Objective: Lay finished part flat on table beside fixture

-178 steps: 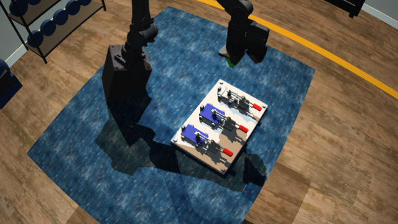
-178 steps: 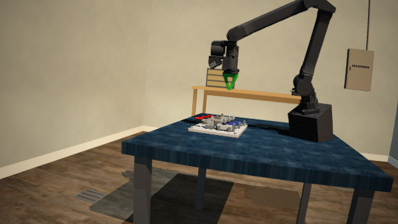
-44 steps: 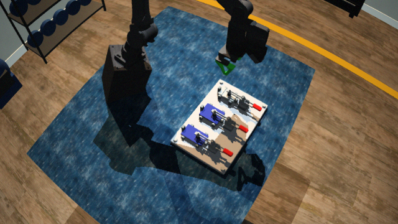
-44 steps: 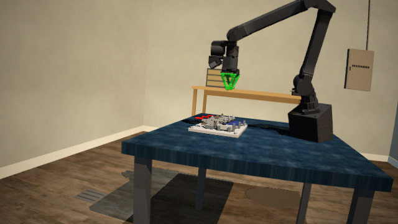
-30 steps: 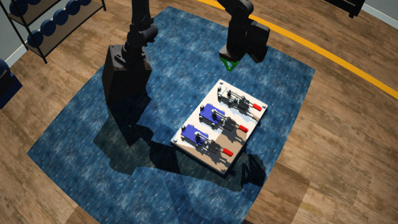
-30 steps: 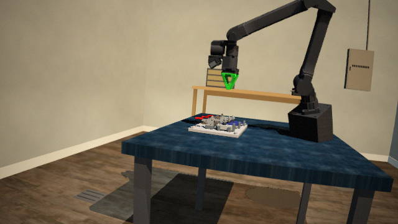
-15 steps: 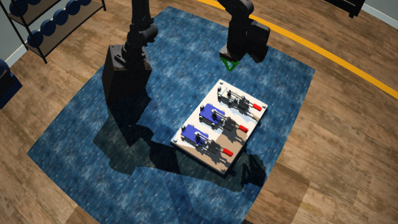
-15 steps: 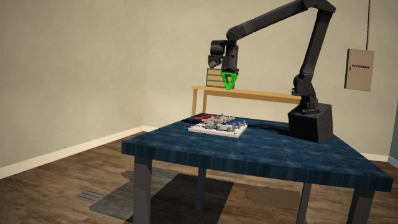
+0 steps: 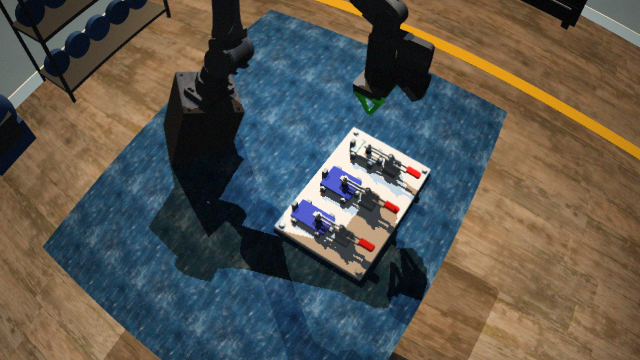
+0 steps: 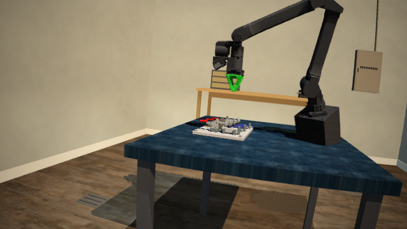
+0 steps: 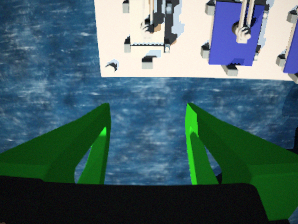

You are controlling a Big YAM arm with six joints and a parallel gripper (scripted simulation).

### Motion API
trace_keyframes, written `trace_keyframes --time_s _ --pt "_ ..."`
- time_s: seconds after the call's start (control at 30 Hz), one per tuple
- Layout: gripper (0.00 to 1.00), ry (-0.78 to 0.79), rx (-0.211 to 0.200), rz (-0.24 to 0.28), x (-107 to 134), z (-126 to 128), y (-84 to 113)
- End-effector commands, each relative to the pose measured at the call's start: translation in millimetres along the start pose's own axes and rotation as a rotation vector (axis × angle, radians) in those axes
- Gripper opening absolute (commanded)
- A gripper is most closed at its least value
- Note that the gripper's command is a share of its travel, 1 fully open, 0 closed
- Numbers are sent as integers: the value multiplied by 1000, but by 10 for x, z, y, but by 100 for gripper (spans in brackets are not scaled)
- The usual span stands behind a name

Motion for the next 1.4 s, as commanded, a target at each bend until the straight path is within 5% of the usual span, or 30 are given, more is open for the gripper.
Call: trace_keyframes --time_s 0.0,1.37 --pt "45 33 -7 -31 -171 102 159" --pt "45 24 -7 -18 -99 61 116"
Point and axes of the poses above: the point where the finger pads meet when closed, its own y axis back along the fingers, its own z axis across the jaws, x = y × z, the point moved 10 cm from there along y, back along the fingers, and after that the axes turned 2 degrees about y, right-handed, at the moved point
